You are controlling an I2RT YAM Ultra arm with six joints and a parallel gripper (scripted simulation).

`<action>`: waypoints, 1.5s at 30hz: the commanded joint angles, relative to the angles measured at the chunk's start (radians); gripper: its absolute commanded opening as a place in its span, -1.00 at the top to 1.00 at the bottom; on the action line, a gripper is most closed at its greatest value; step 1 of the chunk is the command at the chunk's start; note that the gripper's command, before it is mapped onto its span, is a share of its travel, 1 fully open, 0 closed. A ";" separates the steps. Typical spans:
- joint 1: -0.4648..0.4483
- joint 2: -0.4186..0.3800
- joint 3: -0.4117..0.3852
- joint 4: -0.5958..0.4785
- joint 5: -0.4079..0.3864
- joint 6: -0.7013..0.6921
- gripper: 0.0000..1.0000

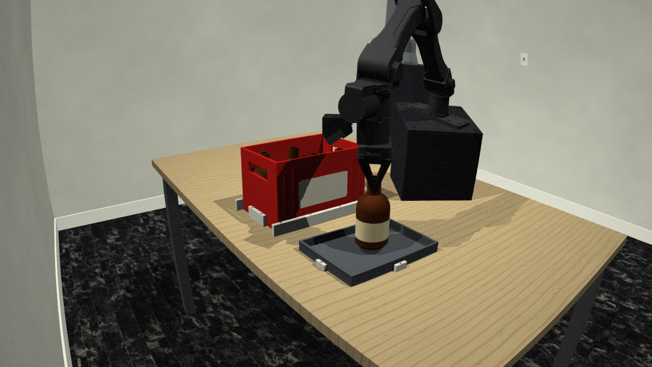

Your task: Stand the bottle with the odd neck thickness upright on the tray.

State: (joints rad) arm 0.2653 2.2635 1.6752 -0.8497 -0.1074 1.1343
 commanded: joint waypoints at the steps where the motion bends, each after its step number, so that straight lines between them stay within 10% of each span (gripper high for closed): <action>1: 0.004 -0.049 0.019 0.003 0.011 0.006 1.00; 45: 0.005 -0.048 0.049 -0.033 0.011 0.007 1.00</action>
State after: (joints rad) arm 0.2653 2.2635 1.6752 -0.8608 -0.1074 1.1347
